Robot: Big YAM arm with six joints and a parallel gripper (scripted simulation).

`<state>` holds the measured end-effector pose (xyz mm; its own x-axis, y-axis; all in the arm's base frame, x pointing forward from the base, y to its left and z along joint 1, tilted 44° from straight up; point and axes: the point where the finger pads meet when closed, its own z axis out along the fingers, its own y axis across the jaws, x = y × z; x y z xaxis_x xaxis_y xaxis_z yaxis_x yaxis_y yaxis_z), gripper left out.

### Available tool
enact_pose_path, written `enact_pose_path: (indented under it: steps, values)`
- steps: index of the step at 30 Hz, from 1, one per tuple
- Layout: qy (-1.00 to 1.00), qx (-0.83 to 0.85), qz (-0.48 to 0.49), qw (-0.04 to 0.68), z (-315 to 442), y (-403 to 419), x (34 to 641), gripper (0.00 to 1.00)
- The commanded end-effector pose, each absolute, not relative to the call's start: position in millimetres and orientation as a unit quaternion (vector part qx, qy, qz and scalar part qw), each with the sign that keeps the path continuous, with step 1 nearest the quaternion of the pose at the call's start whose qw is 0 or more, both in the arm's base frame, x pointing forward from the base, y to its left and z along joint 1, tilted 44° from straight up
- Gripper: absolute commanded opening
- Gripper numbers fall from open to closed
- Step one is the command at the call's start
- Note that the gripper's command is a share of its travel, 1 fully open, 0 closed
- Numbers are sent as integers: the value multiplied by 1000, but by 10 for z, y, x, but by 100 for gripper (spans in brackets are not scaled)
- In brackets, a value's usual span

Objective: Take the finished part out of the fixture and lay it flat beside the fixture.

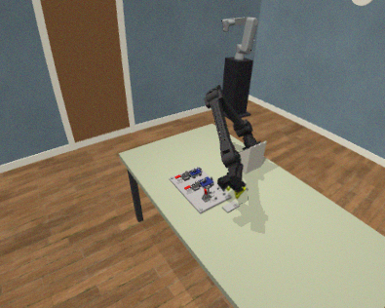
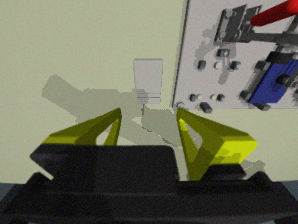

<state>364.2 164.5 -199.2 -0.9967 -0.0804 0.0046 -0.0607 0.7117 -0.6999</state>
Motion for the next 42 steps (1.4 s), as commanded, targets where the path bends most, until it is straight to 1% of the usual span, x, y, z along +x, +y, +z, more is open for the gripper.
enact_pose_path:
  steps: [1, 42]
  values:
    - [930, -37, -363, 35, -1889, 1880, 3781, 74]
    - [932, -35, -359, 42, -1831, 1963, 3824, 74]
